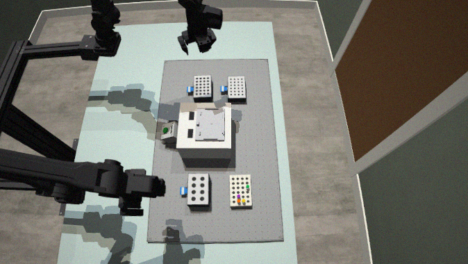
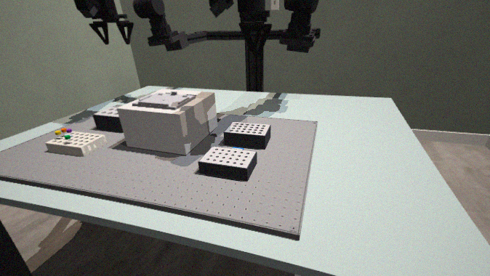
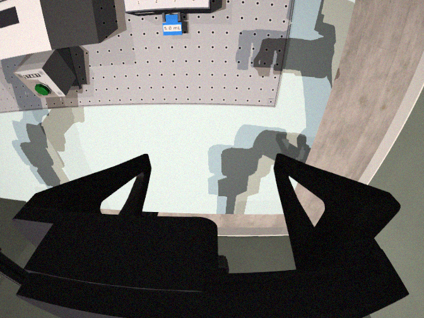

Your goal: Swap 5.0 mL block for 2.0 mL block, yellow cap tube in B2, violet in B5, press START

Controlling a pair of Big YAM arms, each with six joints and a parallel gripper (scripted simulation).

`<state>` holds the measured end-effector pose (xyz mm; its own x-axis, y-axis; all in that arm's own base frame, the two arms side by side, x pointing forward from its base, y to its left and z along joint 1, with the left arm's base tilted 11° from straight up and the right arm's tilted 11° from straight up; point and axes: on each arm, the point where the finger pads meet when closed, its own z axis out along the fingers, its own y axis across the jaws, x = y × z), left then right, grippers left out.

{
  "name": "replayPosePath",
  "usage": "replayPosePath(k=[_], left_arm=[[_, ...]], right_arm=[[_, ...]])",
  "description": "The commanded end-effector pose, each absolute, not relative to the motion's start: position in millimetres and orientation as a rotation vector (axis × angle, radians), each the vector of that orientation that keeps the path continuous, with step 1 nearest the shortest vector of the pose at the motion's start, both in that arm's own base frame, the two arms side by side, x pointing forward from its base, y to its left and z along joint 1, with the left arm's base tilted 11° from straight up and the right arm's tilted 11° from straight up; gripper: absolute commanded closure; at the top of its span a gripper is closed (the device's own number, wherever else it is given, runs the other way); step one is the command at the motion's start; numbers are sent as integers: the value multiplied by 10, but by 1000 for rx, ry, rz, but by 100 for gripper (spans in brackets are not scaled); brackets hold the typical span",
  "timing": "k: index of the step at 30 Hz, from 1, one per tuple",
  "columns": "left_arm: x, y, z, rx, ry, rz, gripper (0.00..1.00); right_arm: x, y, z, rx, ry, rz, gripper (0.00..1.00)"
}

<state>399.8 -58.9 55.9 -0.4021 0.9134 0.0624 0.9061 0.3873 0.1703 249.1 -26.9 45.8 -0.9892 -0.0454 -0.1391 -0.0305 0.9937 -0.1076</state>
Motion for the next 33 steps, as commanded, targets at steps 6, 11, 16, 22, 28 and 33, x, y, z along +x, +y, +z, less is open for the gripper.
replayPosePath(k=[6, 11, 16, 22, 28, 33], left_arm=[[4031, -488, 666, 1932, 2384, 309, 0], [4064, -483, 595, 1975, 2345, 309, 0], [4067, -429, 167, 2133, 2251, 288, 0], [4187, -444, -97, 2234, 2136, 307, 0], [4202, -395, -240, 2183, 2183, 308, 0], [4150, -325, -630, 2180, 2223, 288, 0]], right_arm=[[2706, -255, 578, -76, 2950, -152, 0], [2705, -256, 578, -75, 2950, -153, 0], [2703, -258, 577, -73, 2951, -153, 0], [2701, -260, 576, -71, 2951, -153, 0], [2700, -261, 576, -70, 2951, -153, 0], [2698, -262, 575, -68, 2951, -153, 0]])
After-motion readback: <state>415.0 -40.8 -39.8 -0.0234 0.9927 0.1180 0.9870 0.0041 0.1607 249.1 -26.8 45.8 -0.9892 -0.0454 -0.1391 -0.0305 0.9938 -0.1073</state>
